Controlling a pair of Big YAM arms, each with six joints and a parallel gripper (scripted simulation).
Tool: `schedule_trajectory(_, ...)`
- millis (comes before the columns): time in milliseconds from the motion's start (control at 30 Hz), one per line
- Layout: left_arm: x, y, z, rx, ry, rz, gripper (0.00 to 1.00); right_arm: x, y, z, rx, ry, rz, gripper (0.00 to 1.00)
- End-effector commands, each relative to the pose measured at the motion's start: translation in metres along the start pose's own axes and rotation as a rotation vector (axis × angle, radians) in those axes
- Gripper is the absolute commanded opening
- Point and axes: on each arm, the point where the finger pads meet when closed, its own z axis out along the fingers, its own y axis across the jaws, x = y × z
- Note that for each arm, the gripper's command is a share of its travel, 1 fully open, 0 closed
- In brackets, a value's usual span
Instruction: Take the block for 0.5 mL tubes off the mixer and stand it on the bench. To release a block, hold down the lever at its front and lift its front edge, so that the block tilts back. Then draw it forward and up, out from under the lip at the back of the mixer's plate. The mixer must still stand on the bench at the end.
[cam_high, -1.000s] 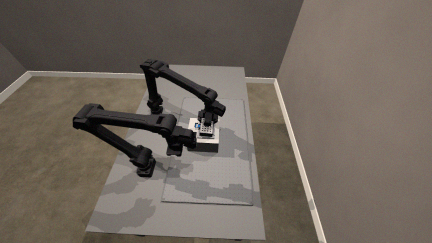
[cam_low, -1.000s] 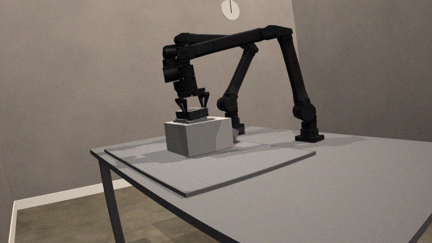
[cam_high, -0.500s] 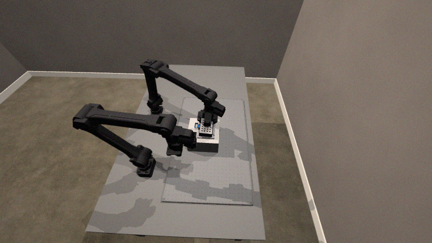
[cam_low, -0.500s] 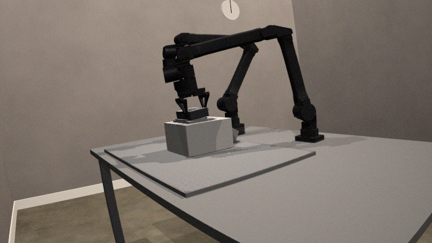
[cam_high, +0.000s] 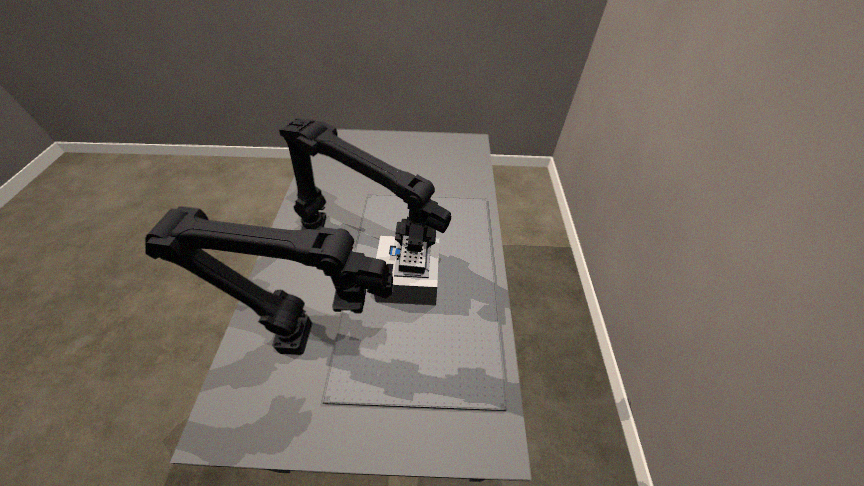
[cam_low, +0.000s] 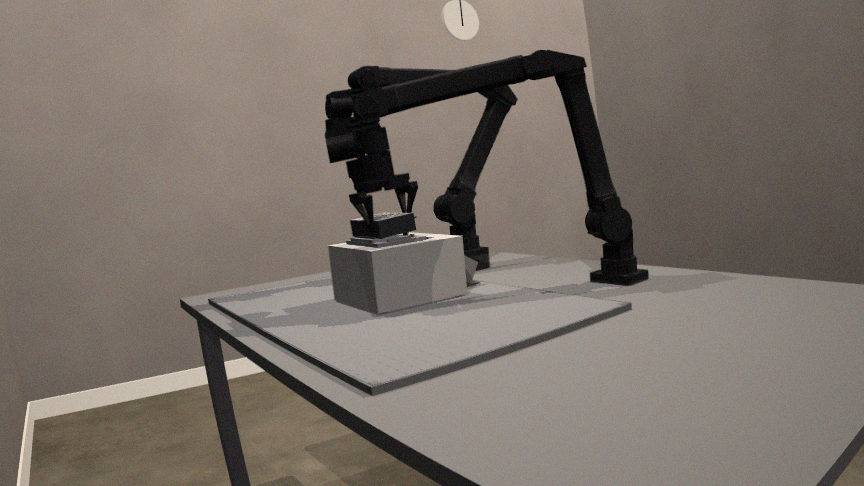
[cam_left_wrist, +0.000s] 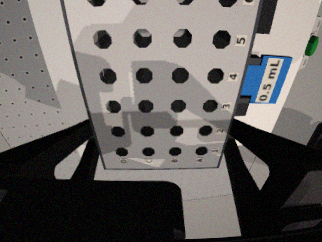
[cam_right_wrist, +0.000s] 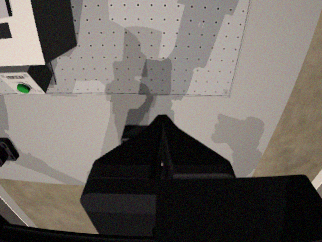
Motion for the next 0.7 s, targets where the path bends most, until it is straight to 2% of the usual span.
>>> schedule_trajectory(0,-0.015,0.019,-0.058,-0.127,-0.066,0.015,0.00,-0.012,-0.004,-0.018,0.008,-0.059,0.001,0.00)
schedule_trajectory(233,-0.007,0.019,-0.037,-0.085,-0.047,0.000,0.00,-0.013,-0.004,-0.021,0.010,-0.065,0.001,0.00)
schedule_trajectory(667,-0.003,0.005,-0.032,-0.068,-0.038,0.004,0.00,-0.015,-0.004,-0.025,0.012,-0.075,0.000,0.00)
